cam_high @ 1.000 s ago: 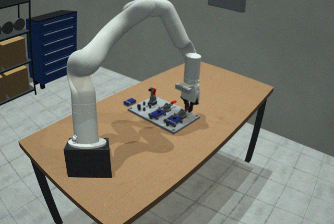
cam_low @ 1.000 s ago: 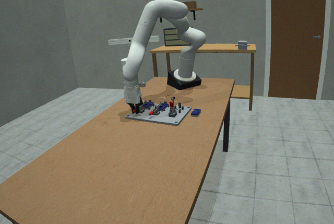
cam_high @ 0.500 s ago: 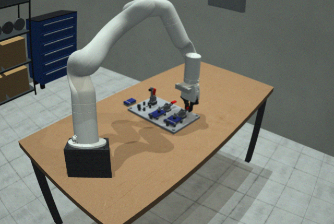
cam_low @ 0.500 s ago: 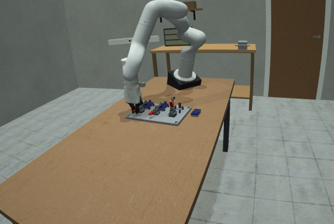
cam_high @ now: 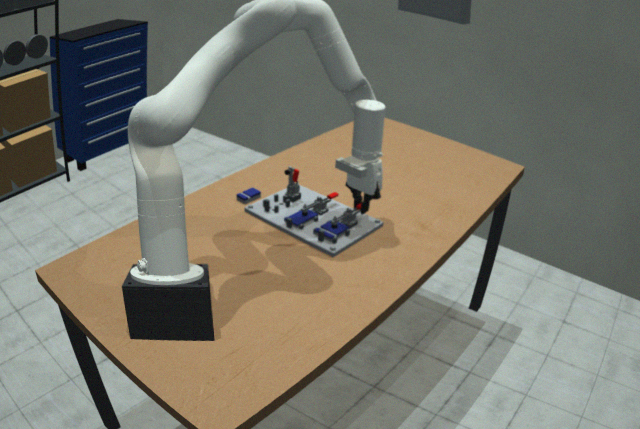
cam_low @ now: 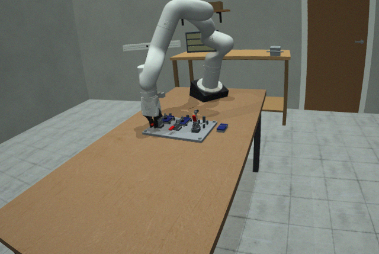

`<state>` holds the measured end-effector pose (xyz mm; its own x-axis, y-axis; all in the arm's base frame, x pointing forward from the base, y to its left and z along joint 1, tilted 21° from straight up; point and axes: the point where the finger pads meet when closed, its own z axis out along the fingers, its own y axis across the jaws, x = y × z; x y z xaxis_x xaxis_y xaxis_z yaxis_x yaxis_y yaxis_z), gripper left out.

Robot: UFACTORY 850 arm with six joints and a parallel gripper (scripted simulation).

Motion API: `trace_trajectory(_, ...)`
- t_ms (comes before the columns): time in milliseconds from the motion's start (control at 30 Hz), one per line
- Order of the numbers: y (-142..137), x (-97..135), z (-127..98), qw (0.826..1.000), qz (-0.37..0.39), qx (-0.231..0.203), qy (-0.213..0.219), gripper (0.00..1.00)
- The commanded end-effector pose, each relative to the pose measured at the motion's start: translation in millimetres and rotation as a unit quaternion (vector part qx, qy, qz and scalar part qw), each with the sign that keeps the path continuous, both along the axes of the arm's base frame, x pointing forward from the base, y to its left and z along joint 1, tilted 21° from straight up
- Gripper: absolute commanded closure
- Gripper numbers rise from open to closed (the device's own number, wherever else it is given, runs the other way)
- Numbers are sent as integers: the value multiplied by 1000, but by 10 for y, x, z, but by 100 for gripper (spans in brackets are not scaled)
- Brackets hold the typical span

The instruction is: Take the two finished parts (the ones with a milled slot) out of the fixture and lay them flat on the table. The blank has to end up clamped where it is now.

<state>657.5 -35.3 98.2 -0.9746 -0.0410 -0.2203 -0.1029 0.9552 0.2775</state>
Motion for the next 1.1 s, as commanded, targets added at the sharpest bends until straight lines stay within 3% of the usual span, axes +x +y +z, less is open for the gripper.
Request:
trace_trajectory(0,-10,-7,28,1000,0,0,-1,100)
trace_trajectory(1067,-67,-189,156,1000,0,0,-1,100)
